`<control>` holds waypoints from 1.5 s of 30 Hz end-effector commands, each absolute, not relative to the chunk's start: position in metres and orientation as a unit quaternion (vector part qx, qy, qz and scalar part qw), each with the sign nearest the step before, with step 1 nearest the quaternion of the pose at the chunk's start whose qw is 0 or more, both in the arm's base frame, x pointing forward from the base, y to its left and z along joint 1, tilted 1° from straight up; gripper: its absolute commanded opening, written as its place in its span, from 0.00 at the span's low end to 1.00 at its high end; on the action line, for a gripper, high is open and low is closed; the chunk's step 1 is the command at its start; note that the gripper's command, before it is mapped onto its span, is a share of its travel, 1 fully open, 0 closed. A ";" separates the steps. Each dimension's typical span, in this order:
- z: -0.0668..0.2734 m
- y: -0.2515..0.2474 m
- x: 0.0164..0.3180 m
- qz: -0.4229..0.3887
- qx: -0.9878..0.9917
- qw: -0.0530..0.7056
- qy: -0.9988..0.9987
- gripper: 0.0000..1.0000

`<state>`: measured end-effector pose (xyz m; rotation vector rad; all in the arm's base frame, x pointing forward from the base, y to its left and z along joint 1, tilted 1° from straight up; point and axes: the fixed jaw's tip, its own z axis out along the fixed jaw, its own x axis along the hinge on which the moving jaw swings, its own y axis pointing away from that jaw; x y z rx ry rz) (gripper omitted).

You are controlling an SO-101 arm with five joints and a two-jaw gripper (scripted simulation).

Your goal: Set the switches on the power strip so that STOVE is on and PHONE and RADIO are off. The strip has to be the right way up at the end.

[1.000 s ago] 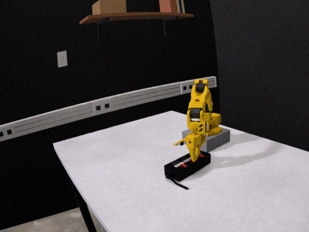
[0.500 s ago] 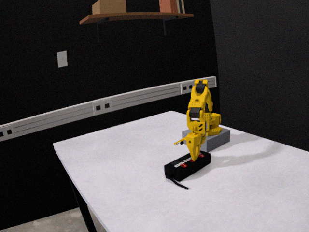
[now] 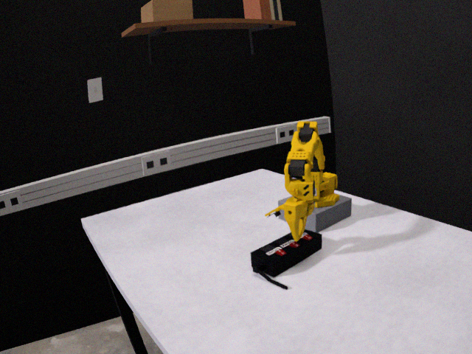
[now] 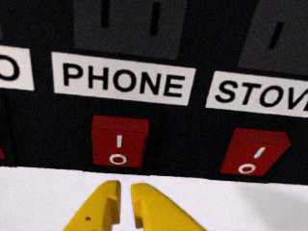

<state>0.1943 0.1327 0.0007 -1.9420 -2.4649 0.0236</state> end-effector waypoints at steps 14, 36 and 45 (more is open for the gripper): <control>0.005 0.126 0.180 0.005 -0.612 0.002 -0.791 0.00; 0.003 0.112 0.151 0.005 -0.600 0.002 -0.800 0.00; 0.003 0.112 0.151 0.005 -0.600 0.002 -0.800 0.00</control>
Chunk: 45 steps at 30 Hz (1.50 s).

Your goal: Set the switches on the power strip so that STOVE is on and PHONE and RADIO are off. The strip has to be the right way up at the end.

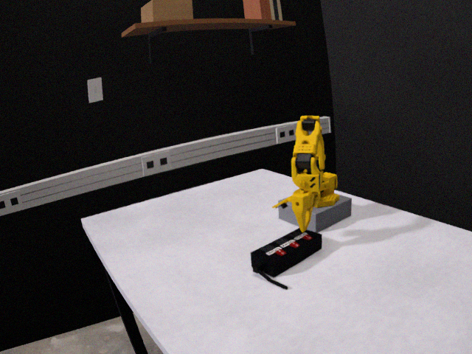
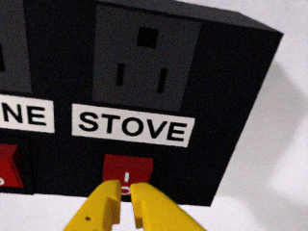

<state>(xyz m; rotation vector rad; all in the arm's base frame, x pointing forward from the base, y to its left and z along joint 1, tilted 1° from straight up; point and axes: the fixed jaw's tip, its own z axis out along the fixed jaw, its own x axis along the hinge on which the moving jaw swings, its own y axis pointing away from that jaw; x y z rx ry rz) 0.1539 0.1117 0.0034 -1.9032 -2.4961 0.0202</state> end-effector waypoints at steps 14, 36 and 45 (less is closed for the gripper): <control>0.005 0.114 0.151 0.005 -0.596 0.001 -0.803 0.00; 0.010 0.119 0.154 0.005 -0.592 0.001 -0.806 0.00; 0.010 0.119 0.154 0.005 -0.592 0.001 -0.806 0.00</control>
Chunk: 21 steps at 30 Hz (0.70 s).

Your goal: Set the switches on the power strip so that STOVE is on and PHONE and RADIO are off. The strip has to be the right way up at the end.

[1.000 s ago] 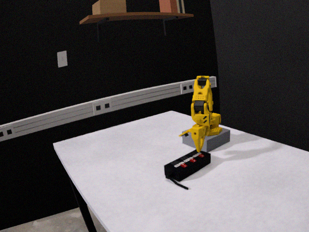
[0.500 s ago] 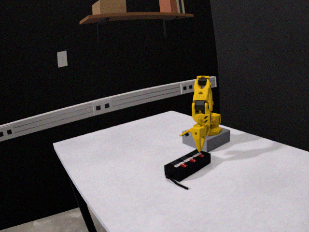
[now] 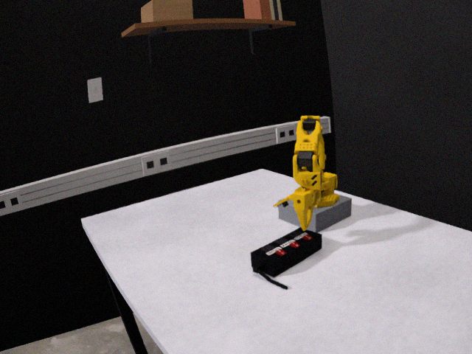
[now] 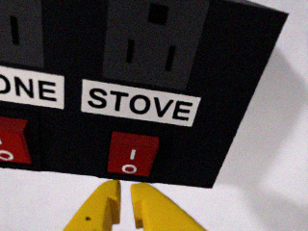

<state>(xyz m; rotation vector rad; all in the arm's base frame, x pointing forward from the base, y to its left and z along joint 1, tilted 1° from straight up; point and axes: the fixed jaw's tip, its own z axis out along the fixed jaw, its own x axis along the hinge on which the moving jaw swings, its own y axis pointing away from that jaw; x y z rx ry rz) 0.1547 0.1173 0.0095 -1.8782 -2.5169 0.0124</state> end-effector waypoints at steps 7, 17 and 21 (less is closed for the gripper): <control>0.008 0.118 0.152 0.005 -0.592 0.001 -0.806 0.00; 0.007 0.118 0.152 0.005 -0.592 0.001 -0.806 0.00; 0.006 0.118 0.152 0.005 -0.592 0.001 -0.806 0.00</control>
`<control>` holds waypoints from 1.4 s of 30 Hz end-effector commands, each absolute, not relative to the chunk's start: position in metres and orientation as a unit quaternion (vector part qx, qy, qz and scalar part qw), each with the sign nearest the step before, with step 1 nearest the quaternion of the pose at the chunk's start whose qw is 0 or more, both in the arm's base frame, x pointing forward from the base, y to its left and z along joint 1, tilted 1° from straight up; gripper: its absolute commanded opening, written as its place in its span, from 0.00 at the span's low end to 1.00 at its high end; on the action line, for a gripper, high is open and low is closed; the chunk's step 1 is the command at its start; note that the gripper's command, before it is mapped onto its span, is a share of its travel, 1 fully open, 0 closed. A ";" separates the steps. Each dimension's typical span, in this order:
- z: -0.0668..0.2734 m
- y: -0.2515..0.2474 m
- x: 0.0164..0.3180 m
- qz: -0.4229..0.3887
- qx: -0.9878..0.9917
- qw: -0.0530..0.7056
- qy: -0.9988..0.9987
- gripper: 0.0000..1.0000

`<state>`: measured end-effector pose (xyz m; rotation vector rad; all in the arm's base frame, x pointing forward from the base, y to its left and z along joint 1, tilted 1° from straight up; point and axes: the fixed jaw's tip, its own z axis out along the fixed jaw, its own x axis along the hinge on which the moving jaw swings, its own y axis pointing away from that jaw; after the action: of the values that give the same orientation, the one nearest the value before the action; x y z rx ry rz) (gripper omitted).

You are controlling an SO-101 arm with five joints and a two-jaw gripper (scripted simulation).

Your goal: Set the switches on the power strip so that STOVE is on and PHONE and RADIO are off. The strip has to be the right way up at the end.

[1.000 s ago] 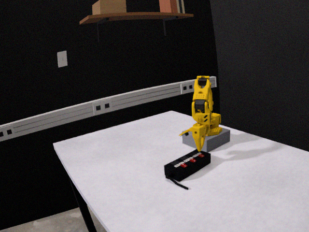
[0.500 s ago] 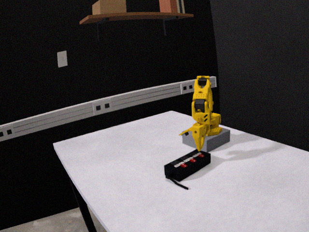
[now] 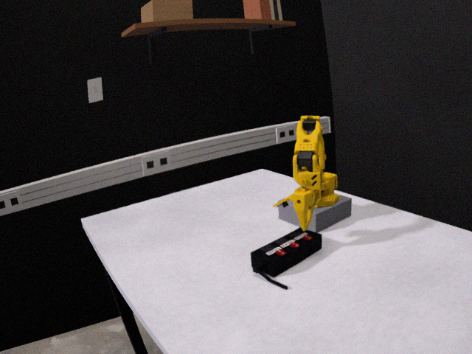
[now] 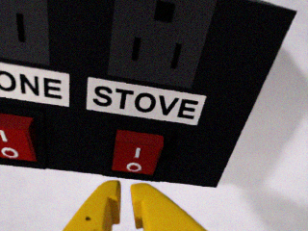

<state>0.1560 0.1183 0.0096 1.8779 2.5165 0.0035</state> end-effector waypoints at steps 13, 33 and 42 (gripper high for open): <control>0.002 0.118 0.152 -0.005 0.592 -0.001 0.806 0.00; -0.003 0.116 0.150 -0.005 0.592 -0.001 0.806 0.00; -0.006 0.115 0.148 -0.005 0.592 -0.001 0.806 0.00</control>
<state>0.1517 0.1149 -0.0036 1.8781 2.5168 0.0014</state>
